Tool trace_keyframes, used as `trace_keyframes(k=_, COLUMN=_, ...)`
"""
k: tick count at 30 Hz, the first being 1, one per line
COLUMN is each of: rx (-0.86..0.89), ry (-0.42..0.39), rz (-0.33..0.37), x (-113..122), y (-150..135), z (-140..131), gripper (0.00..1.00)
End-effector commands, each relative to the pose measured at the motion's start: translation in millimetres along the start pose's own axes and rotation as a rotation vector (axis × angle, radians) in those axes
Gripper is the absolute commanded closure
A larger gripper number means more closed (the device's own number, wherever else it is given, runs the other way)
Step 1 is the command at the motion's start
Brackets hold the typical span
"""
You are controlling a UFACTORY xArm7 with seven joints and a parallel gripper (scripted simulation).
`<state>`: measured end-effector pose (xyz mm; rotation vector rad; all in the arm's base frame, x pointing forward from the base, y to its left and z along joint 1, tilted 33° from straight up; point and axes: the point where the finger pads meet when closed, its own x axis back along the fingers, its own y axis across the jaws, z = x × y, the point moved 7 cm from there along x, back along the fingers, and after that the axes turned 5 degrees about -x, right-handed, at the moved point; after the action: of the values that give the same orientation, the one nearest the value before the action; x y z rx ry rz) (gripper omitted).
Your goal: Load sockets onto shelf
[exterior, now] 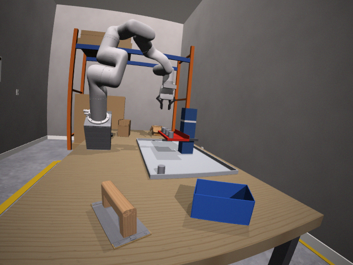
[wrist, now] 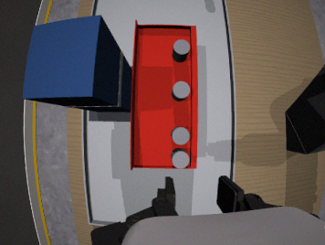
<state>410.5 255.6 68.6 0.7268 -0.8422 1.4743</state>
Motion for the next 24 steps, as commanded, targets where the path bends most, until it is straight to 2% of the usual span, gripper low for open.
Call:
trace_keyframes(k=1, rx=0.000, ry=-0.004, rz=0.003, x=2, y=-1, z=-1, gripper=0.48)
trace_keyframes(k=6, rx=0.000, ry=-0.004, rz=0.003, x=2, y=-1, z=-1, gripper=0.48)
trace_keyframes(k=7, rx=0.000, ry=-0.003, rz=0.004, x=2, y=-1, z=-1, gripper=0.00)
trace_keyframes(k=12, rx=-0.010, ry=0.000, rz=0.013, x=12, y=1, z=8, gripper=0.00)
trace_keyframes(k=16, rx=-0.054, ry=0.009, rz=0.043, x=49, y=16, z=51, gripper=0.00)
trace_keyframes(k=17, rx=-0.054, ry=0.009, rz=0.043, x=49, y=16, z=51, gripper=0.00)
trace_keyframes(k=20, rx=-0.078, ry=0.010, rz=0.050, x=62, y=31, z=81, gripper=0.00)
trace_keyframes(k=21, rx=-0.078, ry=0.010, rz=0.050, x=62, y=31, z=81, gripper=0.00)
trace_keyframes(k=23, rx=-0.088, ry=0.009, rz=0.045, x=64, y=51, z=108, gripper=0.00)
trace_keyframes(k=24, rx=-0.088, ry=0.009, rz=0.045, x=64, y=51, z=108, gripper=0.00)
